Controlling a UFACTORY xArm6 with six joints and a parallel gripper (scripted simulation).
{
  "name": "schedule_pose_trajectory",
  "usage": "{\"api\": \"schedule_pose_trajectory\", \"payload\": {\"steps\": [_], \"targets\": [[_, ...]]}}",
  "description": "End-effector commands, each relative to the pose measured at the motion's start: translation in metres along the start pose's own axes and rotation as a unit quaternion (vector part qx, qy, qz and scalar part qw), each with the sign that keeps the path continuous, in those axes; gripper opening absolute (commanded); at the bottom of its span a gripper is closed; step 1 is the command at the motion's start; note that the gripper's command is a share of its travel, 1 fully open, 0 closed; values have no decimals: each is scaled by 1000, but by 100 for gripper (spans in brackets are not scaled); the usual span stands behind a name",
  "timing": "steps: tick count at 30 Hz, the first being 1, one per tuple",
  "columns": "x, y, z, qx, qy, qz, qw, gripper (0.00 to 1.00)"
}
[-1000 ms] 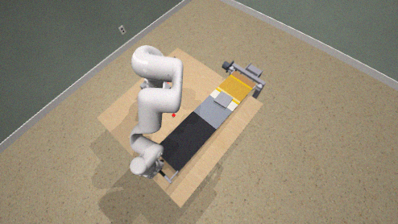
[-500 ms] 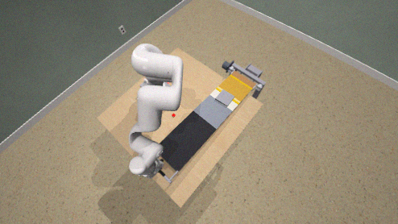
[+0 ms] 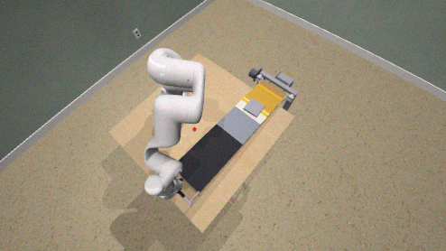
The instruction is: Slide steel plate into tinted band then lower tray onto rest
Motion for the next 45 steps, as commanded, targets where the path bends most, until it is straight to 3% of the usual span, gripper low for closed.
{"api": "schedule_pose_trajectory", "payload": {"steps": [1,45], "targets": [[-1,2,1,-1,0,-2,1000,0],[2,21,1,-1,0,-2,1000,0]]}}
Point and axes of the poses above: the point where the finger pads meet when closed, its own y axis back along the fingers, its own x axis across the jaws, z = x × y, the point moved 8 cm from there along y, back along the fingers, and after that the axes turned 1 degree about y, right-handed, at the moved point
